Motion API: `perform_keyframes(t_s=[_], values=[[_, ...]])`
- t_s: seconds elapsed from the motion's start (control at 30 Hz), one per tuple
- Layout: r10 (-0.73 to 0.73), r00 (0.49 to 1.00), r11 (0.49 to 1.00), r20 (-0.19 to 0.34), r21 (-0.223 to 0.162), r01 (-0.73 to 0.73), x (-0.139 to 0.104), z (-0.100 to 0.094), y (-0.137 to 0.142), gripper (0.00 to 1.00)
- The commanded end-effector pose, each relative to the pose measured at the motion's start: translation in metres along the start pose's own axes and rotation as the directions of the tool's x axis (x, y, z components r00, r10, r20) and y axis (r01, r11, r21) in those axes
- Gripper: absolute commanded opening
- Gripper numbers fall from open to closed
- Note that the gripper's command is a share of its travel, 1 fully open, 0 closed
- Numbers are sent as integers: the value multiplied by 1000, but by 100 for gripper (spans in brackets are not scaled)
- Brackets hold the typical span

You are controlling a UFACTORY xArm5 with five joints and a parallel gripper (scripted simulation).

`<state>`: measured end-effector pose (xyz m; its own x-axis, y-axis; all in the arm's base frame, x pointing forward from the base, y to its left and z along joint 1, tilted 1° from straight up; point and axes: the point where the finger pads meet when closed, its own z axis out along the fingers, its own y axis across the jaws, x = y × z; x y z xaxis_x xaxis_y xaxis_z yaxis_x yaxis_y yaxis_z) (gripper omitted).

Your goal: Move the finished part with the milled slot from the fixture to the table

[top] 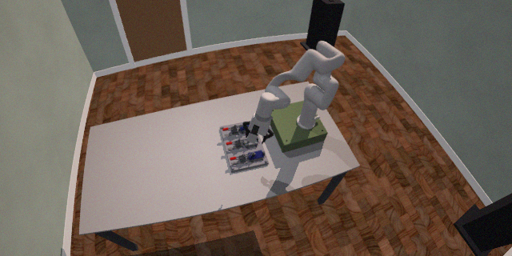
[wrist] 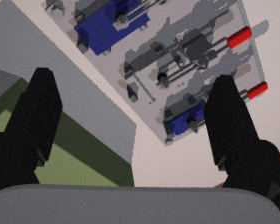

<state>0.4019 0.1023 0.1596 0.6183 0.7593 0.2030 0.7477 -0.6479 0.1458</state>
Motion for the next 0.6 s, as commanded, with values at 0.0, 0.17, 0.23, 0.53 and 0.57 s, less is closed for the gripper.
perform_keyframes(t_s=[0.0,0.17,0.23,0.53,0.57], values=[[-156,986,987,-54,-34,154,9,12,-16,100],[-243,967,969,-76,-53,239,12,17,-27,100],[-271,959,962,-83,-60,267,12,19,-31,100],[-283,955,958,-85,-63,279,13,20,-33,100],[-284,955,958,-85,-63,279,13,20,-33,100]])
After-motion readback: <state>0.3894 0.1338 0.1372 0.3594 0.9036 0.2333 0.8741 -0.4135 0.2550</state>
